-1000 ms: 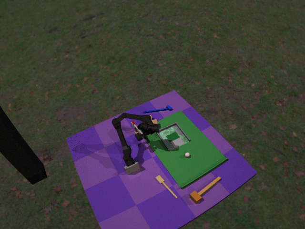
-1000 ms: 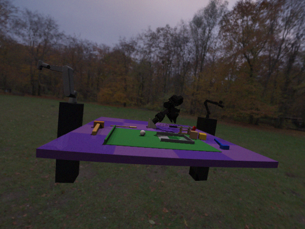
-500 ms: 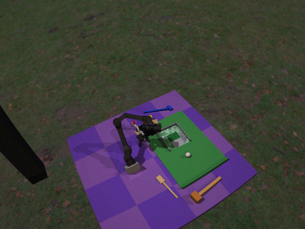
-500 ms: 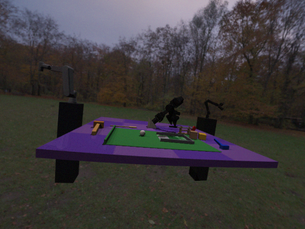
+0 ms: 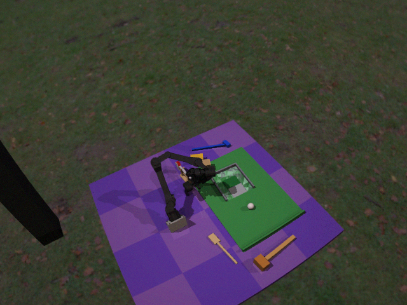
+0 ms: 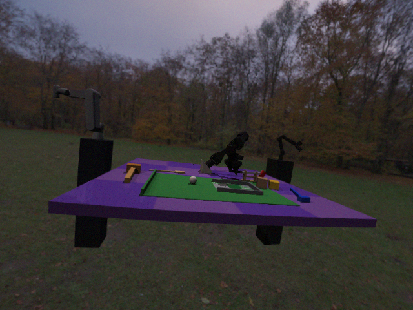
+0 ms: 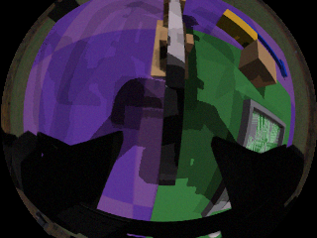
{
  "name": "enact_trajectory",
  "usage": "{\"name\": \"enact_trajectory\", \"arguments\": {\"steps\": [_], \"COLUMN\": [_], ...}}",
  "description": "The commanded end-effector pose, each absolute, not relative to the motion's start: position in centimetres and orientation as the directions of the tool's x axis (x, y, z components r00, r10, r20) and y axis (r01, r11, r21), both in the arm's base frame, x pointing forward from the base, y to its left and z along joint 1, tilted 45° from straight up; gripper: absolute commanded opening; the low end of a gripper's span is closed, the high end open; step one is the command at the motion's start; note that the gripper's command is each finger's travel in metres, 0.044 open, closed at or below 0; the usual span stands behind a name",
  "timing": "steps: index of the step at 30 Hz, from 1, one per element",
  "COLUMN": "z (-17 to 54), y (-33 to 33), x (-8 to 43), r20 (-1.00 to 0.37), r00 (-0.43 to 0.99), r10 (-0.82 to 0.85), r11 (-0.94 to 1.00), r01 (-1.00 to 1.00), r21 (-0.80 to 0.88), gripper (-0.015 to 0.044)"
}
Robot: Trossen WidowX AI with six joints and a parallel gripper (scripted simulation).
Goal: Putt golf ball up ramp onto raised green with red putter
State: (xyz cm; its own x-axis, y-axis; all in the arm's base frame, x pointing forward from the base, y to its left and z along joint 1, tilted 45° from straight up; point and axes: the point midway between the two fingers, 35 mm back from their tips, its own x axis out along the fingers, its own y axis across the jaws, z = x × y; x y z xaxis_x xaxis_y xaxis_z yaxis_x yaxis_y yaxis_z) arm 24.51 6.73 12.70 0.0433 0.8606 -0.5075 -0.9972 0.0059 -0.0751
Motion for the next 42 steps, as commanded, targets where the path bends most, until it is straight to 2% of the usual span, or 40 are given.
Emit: {"name": "enact_trajectory", "arguments": {"steps": [1, 10, 26, 29, 42], "z": [12.4, 11.6, 11.7, 11.7, 14.7], "y": [7.3, 8.1, 7.8, 7.8, 4.6], "x": [24.5, 24.6, 24.6, 24.6, 24.6], "r20": [-0.506, -0.505, -0.507, -0.507, -0.536], "r00": [0.048, 0.048, 0.042, 0.042, 0.111], "r10": [0.861, 0.862, 0.861, 0.861, 0.837], "r11": [0.008, 0.008, 0.005, 0.005, 0.064], "r01": [-0.997, -0.997, -0.997, -0.997, -0.992], "r21": [-0.08, -0.08, -0.075, -0.075, -0.105], "gripper": [0.044, 0.044, 0.002, 0.0, 0.0]}}
